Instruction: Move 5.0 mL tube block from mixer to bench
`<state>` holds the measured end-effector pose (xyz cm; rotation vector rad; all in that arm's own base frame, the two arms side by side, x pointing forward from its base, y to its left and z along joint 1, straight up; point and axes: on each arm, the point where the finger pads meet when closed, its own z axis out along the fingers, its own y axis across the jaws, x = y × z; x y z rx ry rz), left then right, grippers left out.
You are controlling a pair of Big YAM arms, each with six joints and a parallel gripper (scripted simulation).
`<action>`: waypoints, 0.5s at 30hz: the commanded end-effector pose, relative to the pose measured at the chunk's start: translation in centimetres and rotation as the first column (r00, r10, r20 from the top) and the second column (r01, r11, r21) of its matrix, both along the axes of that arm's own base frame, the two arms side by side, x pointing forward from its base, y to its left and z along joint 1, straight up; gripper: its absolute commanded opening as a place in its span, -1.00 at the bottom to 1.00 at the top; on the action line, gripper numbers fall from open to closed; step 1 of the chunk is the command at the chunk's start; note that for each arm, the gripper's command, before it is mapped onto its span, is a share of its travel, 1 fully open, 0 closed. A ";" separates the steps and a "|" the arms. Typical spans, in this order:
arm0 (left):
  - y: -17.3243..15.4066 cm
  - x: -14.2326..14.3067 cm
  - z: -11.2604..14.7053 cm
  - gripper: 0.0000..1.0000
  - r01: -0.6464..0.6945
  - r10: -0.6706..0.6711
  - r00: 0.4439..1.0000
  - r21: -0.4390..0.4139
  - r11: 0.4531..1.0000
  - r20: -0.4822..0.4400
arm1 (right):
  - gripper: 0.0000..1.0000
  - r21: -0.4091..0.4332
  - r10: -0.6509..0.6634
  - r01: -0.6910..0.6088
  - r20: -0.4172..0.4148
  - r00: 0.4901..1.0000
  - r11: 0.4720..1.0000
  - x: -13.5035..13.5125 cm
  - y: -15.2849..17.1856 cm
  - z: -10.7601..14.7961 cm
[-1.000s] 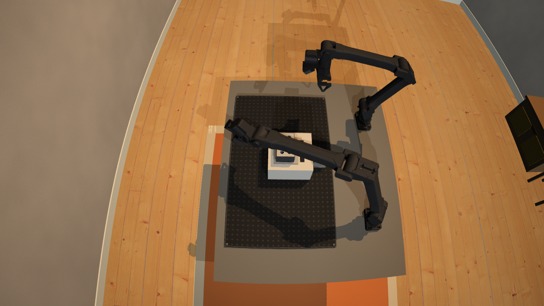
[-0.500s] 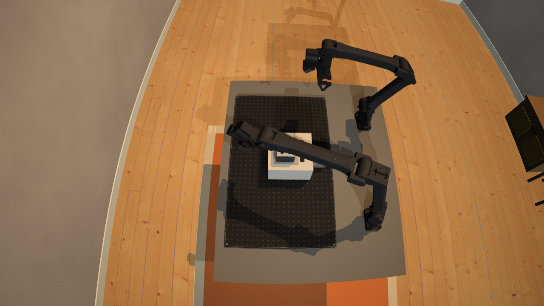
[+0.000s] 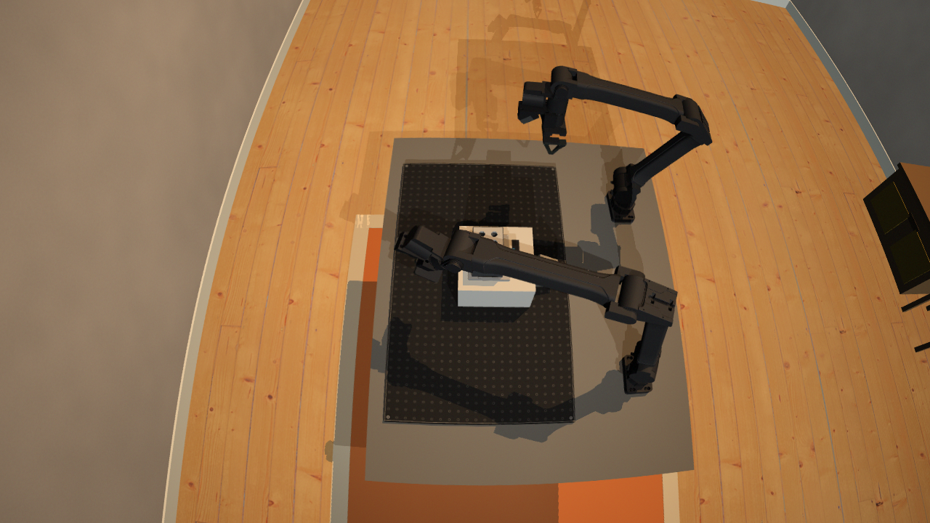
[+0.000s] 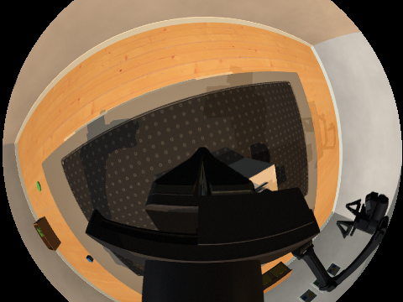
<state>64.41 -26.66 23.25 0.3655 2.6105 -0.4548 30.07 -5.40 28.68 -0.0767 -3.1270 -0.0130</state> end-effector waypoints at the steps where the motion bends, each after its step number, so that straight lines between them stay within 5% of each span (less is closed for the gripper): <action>1: 3.4 -0.1 6.3 -1.00 -0.009 0.012 0.994 -0.029 1.000 0.113 | 1.00 -0.010 0.003 -0.003 0.031 1.000 1.000 -0.2 0.0 0.5; 12: 5.4 -2.4 5.7 -1.00 -0.093 0.097 0.994 0.091 0.992 -0.041 | 1.00 -0.001 -0.003 0.003 -0.011 1.000 1.000 0.0 -0.5 -0.8; 15: 7.3 -2.8 6.4 -1.00 -0.090 0.091 0.996 0.072 0.993 -0.011 | 1.00 0.002 0.000 0.000 -0.024 1.000 1.000 0.2 -0.5 -1.3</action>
